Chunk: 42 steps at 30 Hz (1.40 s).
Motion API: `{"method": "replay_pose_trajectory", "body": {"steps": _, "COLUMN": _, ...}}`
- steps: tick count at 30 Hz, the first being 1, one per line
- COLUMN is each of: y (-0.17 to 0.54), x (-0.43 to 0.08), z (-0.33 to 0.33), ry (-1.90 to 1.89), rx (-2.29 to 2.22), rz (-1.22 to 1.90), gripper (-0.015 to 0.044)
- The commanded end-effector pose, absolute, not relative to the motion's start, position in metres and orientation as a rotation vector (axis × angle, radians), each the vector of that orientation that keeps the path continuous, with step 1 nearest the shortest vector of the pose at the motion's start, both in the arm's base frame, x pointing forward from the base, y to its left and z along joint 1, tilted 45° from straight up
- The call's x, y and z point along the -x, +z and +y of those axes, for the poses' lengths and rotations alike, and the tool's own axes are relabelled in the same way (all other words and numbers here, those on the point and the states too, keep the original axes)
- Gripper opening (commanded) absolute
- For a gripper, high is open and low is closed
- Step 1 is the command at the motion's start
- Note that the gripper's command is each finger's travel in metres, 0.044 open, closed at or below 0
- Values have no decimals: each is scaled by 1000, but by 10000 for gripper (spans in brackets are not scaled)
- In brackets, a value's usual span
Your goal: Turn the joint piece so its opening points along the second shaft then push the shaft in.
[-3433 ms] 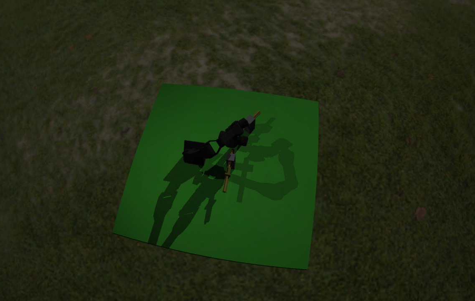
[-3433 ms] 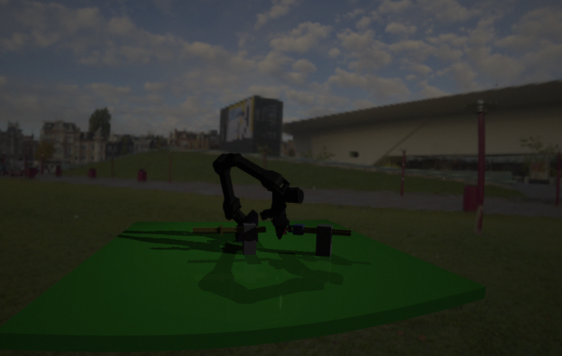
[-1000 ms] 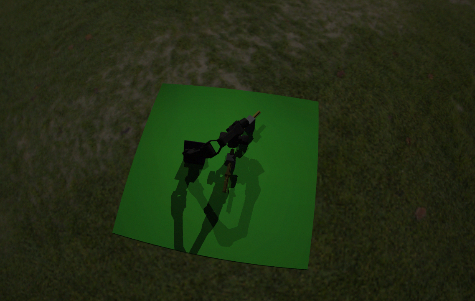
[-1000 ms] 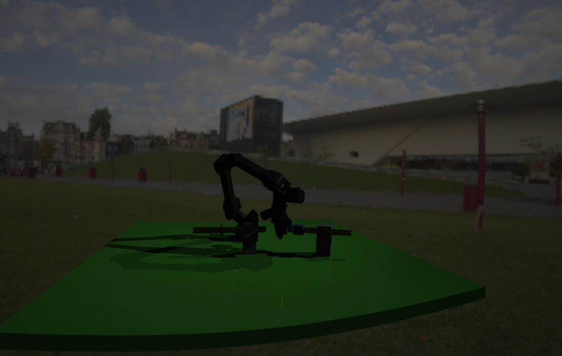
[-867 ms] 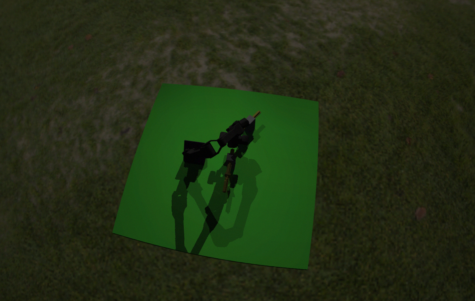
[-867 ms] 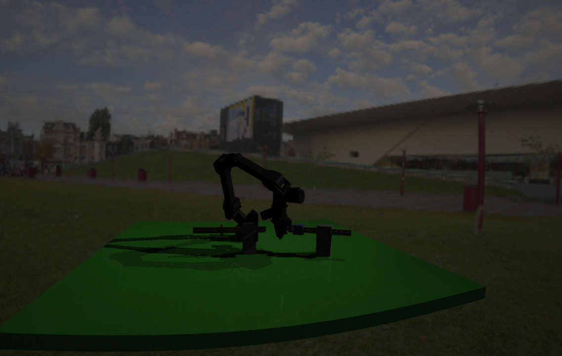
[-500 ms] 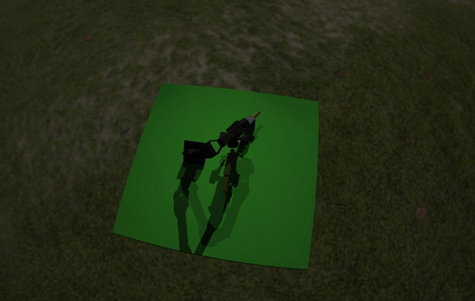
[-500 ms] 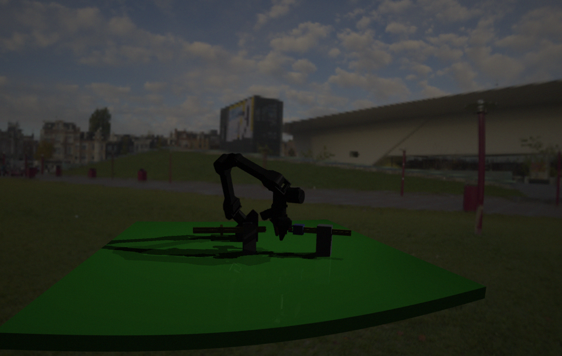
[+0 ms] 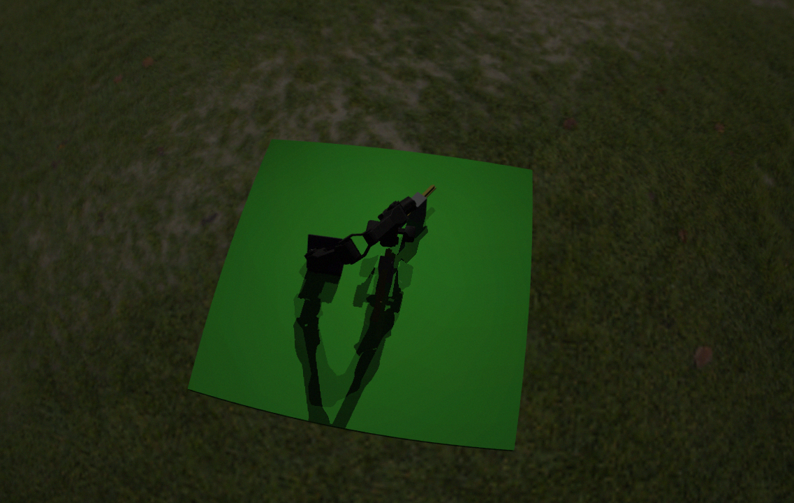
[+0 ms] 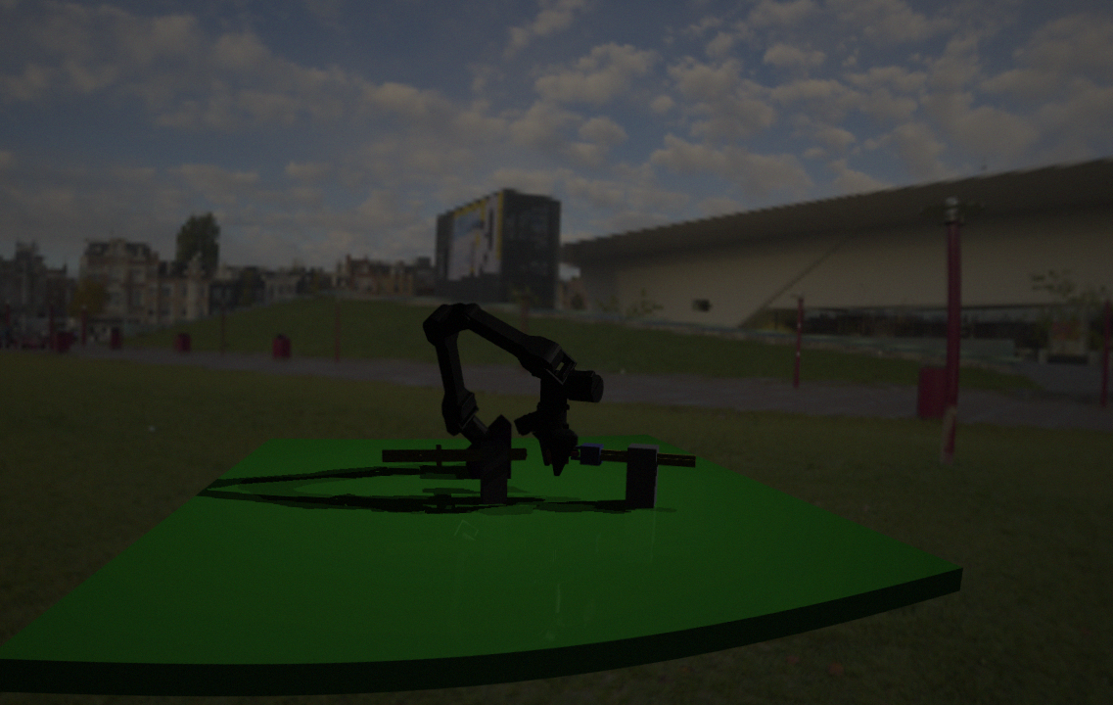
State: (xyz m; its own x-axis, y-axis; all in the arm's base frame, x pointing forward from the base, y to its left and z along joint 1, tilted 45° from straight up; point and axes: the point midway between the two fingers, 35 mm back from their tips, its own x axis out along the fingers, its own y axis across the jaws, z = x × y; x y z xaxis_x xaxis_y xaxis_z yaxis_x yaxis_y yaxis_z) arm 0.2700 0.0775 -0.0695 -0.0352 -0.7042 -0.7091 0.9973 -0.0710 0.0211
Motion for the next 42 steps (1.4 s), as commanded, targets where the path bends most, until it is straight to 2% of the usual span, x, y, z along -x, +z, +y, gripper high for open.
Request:
{"method": "replay_pose_trajectory", "body": {"steps": 1, "y": -52, "x": -271, "z": 96, "ry": -1529, "rx": -674, "rz": 594, "gripper": 440}}
{"method": "replay_pose_trajectory", "body": {"steps": 10, "y": -49, "x": -272, "z": 99, "ry": -1518, "rx": -658, "rz": 612, "gripper": 440}}
{"method": "replay_pose_trajectory", "body": {"steps": 42, "y": 25, "x": -277, "z": 175, "ry": -921, "rx": 181, "rz": 1276, "gripper": 440}}
